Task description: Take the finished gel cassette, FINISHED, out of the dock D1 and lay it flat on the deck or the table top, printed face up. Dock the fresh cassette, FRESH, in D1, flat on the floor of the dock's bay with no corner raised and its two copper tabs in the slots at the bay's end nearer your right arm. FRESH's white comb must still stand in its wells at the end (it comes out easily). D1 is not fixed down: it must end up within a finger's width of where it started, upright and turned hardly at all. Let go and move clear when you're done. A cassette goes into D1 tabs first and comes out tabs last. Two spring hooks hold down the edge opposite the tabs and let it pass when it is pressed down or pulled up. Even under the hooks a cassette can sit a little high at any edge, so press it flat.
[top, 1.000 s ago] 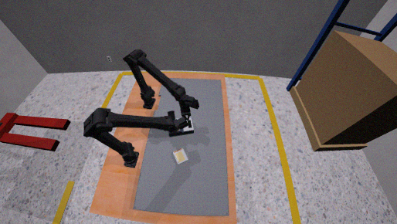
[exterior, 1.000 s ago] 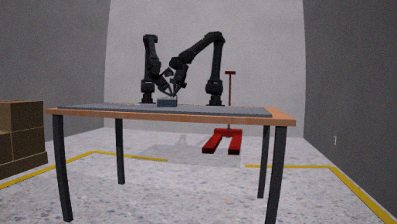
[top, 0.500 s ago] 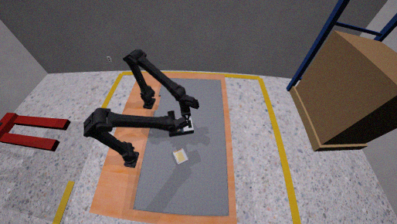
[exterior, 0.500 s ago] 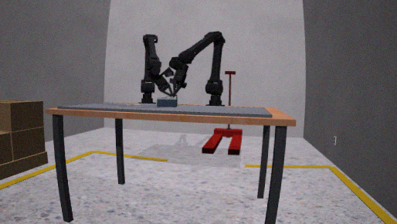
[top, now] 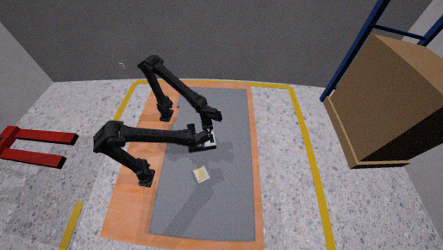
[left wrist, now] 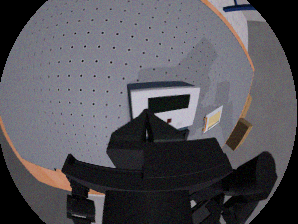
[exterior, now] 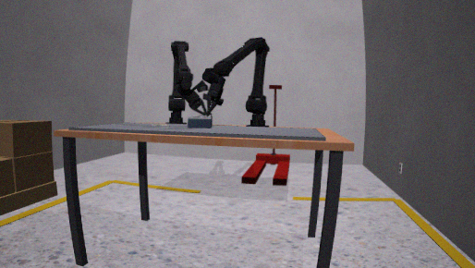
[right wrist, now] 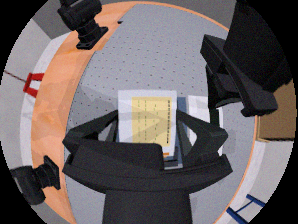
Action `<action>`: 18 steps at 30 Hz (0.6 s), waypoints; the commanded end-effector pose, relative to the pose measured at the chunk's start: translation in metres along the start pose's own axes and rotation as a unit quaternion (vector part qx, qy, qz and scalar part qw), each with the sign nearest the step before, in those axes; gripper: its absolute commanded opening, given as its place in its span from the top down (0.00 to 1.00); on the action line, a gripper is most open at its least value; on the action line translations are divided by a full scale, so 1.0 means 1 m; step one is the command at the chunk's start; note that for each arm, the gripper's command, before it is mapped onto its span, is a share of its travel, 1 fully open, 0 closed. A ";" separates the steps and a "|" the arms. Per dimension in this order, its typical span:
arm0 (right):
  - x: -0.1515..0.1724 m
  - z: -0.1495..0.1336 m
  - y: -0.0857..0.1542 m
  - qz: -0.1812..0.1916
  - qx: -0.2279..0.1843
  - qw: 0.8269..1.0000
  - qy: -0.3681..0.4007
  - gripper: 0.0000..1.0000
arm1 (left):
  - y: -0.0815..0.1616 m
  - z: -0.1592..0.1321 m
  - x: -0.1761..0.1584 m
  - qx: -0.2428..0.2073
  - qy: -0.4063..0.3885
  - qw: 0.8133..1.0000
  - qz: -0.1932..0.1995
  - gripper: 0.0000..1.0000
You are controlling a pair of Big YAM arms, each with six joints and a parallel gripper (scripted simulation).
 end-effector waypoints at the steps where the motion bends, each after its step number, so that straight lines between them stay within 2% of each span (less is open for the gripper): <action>1: -0.011 0.016 0.003 -0.007 -0.006 1.000 0.002 1.00 | -0.045 -0.017 0.038 0.035 0.010 0.997 0.061 1.00; 18: -0.013 0.018 0.004 -0.007 -0.006 1.000 0.001 1.00 | -0.045 -0.017 0.038 0.035 0.010 0.997 0.061 1.00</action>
Point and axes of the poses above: on each arm, the point where the finger pads meet when closed, its own y axis back along the fingers, its own x axis across the jaws, z = x × y, the point moved 4 cm from there along y, back along the fingers, and after that the axes turned 14 degrees about y, right-handed, at the moved point
